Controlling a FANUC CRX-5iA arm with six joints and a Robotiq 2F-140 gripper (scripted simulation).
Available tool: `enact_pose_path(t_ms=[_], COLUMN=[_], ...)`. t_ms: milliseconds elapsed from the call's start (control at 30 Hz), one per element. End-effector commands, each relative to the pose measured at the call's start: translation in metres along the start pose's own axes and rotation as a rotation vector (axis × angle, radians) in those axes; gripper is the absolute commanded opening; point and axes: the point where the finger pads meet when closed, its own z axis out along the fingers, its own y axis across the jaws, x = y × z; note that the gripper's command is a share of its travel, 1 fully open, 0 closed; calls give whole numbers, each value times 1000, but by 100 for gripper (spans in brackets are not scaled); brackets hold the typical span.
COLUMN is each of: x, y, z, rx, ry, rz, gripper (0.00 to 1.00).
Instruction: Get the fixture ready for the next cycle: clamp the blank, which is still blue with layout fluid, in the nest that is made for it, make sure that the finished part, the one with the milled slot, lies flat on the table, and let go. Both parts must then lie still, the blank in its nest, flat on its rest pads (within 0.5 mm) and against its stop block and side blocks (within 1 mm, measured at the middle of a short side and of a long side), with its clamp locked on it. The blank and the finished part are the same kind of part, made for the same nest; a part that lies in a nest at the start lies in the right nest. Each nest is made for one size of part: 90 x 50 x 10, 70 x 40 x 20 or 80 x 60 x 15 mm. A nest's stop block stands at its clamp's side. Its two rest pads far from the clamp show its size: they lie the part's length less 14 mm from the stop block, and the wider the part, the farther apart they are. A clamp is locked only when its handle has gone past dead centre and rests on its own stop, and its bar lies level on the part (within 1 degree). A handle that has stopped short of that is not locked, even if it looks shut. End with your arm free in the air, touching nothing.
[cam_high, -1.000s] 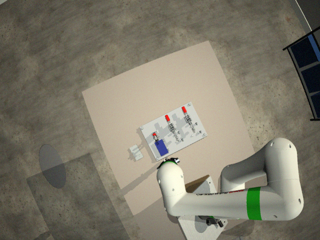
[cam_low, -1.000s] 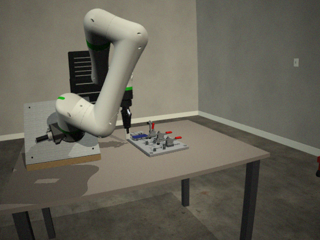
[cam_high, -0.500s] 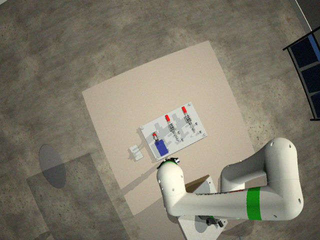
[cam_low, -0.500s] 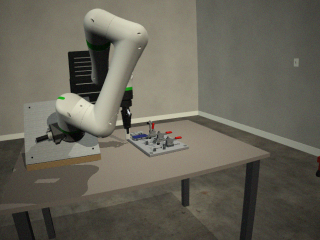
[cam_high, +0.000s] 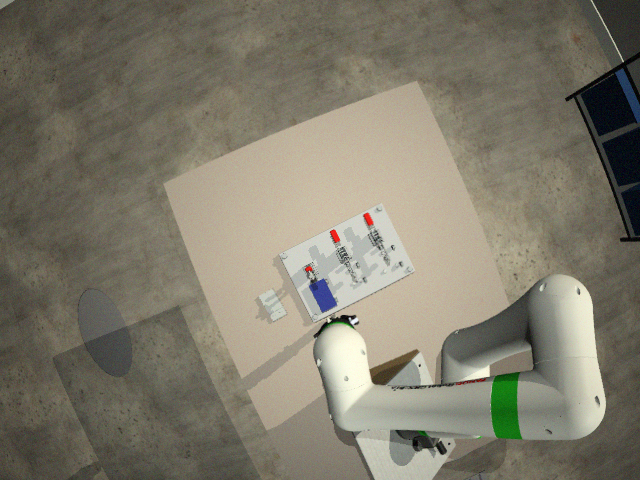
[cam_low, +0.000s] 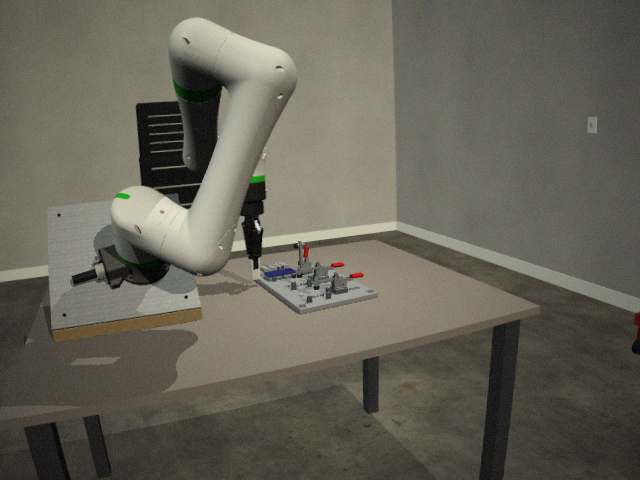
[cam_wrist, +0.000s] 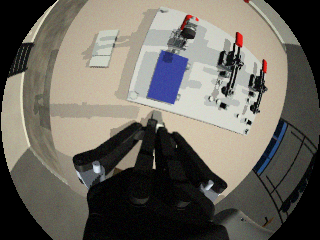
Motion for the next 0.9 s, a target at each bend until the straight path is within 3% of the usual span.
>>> enact_pose_path(t_ms=[0,867], x=[0,4], y=[0,0], z=[0,0], rx=[0,0], ry=[0,0], rz=[0,0], gripper=[0,0])
